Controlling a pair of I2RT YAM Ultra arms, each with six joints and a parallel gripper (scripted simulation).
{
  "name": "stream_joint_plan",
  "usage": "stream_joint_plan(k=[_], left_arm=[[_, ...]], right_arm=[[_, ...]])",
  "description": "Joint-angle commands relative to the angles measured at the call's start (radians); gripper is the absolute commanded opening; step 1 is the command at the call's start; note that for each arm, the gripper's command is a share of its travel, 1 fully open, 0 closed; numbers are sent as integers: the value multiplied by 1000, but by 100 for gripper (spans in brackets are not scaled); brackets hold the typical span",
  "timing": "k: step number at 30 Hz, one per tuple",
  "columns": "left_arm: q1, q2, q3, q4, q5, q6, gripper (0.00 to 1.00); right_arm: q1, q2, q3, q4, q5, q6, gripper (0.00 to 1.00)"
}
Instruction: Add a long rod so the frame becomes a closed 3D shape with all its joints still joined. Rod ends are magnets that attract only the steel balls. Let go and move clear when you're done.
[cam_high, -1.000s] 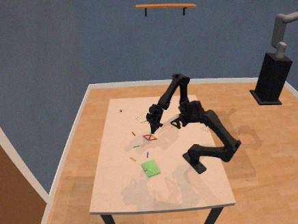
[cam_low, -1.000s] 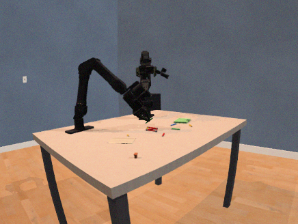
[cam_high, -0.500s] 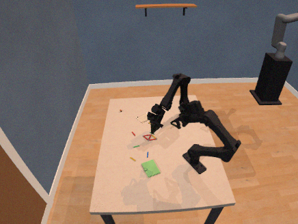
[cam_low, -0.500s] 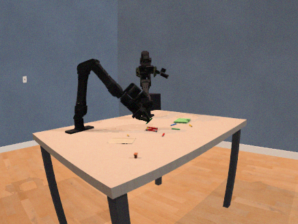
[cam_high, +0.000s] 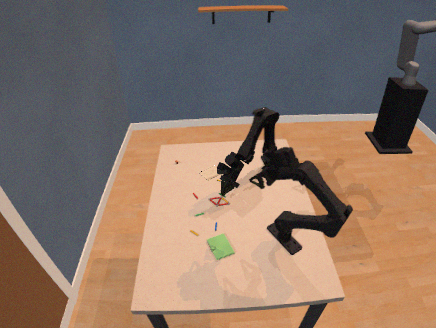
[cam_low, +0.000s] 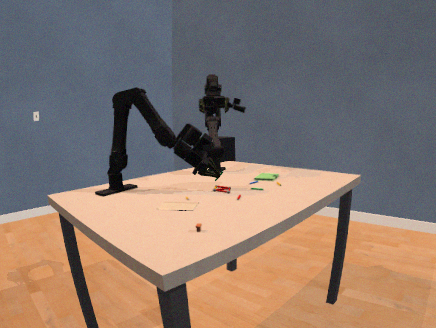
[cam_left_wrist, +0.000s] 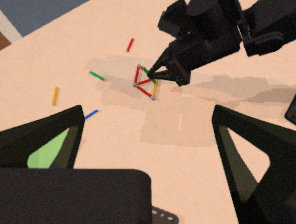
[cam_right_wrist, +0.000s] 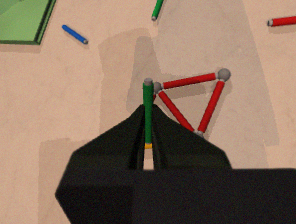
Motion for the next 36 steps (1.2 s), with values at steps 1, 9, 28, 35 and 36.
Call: stream_joint_plan(k=[1, 9, 28, 35, 36], left_arm=[[5, 16, 22, 2, 4, 3, 100], [5, 16, 22, 2, 4, 3, 100], [5, 16, 22, 2, 4, 3, 100], [5, 16, 22, 2, 4, 3, 100], [5, 16, 22, 2, 4, 3, 100]], right_arm=[[15, -17, -27, 115, 28, 48, 0], [30, 6, -80, 235, 61, 100, 0], [73, 80, -188, 544, 161, 226, 0], [92, 124, -212, 676, 216, 274, 0], [94, 129, -213, 680, 217, 273, 0]])
